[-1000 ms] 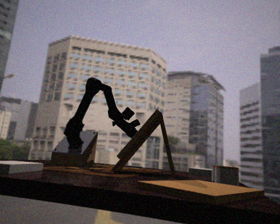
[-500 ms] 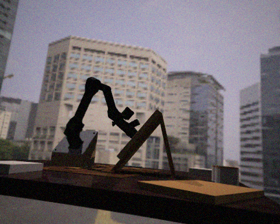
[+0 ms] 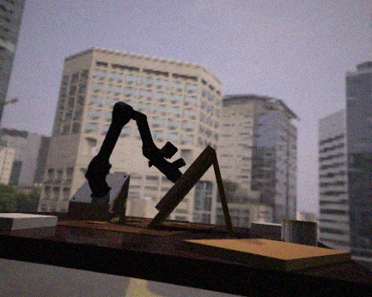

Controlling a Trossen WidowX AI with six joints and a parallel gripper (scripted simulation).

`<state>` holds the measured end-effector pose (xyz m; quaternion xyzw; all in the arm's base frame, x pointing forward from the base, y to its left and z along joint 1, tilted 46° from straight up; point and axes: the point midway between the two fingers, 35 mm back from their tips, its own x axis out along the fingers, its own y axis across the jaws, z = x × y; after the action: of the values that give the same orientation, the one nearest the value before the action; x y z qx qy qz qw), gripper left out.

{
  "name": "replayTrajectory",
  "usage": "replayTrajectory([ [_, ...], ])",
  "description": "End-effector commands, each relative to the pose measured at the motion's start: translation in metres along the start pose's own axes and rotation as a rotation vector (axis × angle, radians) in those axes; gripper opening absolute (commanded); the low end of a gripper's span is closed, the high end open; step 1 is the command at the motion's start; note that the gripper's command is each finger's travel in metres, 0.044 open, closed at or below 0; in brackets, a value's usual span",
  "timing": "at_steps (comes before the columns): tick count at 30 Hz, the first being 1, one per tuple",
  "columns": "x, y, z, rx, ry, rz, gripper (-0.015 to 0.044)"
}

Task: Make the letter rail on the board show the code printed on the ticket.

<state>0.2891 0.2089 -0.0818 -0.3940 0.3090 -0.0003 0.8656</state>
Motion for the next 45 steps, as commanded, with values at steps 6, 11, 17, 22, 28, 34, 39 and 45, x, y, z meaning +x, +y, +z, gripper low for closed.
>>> replayTrajectory([
  [6, 0.000, -0.005, -0.002, -0.007, 0.003, 0.003, 0.0000],
  [11, 0.000, -0.007, -0.002, -0.007, 0.003, 0.003, 0.0000],
  [17, 0.000, -0.010, -0.002, -0.007, 0.003, 0.003, 0.0000],
  [22, 0.000, -0.013, -0.002, -0.008, 0.003, 0.003, 0.0000],
  [28, 0.000, -0.016, -0.002, -0.008, 0.003, 0.003, 0.0000],
  [34, 0.000, -0.019, -0.002, -0.008, 0.004, 0.002, 0.0000],
  [39, 0.000, -0.022, -0.002, -0.008, 0.004, 0.002, 0.0000],
  [45, 0.000, -0.025, -0.002, -0.008, 0.004, 0.002, 0.0000],
])
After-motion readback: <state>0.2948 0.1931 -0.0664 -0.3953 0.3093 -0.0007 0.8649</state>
